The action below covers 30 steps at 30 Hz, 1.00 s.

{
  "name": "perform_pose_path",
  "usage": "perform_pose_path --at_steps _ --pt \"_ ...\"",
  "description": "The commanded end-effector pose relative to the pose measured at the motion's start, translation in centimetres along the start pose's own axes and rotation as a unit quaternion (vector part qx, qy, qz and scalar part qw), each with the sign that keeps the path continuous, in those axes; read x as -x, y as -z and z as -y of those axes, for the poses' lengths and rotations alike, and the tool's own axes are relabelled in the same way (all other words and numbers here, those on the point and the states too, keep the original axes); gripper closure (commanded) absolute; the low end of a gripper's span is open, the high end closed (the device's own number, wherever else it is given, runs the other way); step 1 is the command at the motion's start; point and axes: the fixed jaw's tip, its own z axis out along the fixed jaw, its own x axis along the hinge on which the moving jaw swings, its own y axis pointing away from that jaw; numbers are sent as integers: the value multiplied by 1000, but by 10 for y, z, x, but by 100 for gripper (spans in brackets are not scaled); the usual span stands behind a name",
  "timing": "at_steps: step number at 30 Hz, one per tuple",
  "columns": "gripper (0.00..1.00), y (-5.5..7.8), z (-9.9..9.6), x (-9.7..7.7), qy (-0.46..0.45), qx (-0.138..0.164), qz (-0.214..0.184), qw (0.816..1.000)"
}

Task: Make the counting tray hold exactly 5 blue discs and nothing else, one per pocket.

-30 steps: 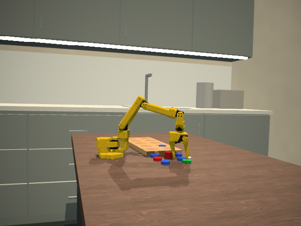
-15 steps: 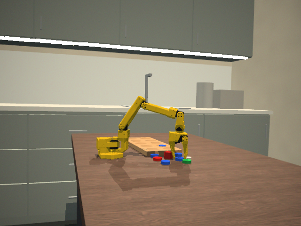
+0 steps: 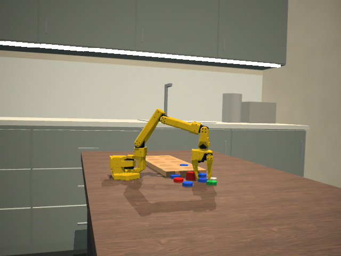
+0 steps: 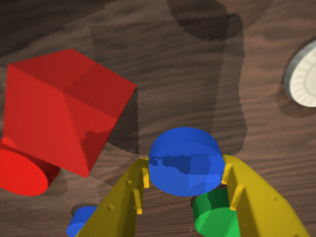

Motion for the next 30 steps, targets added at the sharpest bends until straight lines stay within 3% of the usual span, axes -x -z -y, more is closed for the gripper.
perform_pose_path --at_steps 1,30 --pt "99 15 9 -3 -3 -40 -8 999" --pt "100 19 9 -3 -3 -40 -8 999"
